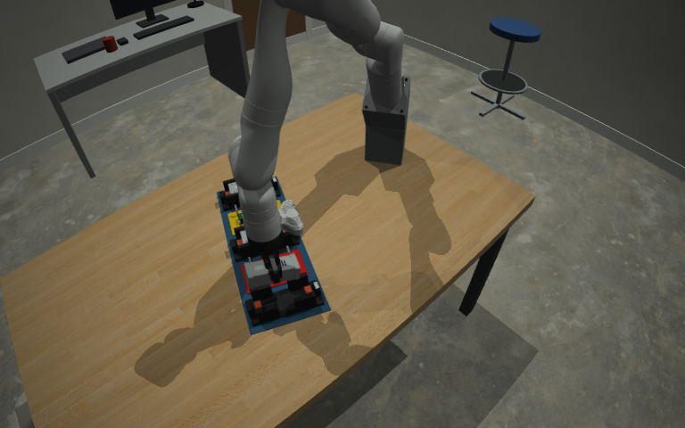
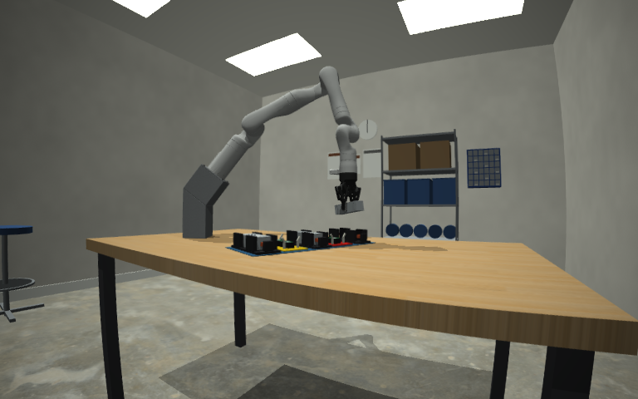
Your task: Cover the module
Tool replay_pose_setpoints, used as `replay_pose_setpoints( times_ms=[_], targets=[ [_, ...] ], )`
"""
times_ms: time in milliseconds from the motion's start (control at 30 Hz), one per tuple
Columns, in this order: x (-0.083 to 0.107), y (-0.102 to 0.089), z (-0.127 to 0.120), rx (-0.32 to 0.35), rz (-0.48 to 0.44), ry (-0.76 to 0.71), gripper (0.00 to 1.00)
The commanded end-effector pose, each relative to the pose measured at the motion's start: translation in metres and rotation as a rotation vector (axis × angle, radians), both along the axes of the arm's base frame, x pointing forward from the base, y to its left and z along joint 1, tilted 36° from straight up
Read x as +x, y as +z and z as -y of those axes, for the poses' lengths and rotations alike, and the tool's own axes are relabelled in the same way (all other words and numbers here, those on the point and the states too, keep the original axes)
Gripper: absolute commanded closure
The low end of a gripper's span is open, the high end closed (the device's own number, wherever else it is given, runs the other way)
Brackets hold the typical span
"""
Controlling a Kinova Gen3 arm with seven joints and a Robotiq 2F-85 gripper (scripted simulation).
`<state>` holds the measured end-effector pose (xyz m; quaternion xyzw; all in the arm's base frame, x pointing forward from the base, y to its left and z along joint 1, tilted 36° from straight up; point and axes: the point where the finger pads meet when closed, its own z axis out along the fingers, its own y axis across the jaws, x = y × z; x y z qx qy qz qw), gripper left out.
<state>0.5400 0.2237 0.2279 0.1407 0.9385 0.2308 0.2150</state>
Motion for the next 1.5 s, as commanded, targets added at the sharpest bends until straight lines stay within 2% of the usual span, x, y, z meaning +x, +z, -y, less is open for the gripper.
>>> replay_pose_setpoints(
  times_ms=[0, 200, 467, 767, 1000, 1033, 1333, 1467],
  targets=[
    [-0.002, -0.011, 0.018, -0.001, -0.003, -0.004, 1.00],
    [-0.007, -0.033, 0.046, 0.002, -0.013, -0.004, 1.00],
    [-0.010, -0.034, 0.042, 0.004, -0.015, 0.006, 1.00],
    [-0.018, -0.067, 0.085, 0.002, -0.013, -0.004, 1.00],
    [-0.018, -0.067, 0.085, 0.002, -0.013, -0.004, 1.00],
    [-0.020, -0.067, 0.078, 0.004, -0.016, 0.010, 1.00],
    [-0.027, -0.099, 0.121, 0.002, -0.013, -0.004, 1.00],
    [-0.027, -0.099, 0.121, 0.002, -0.013, -0.004, 1.00]
  ],
)
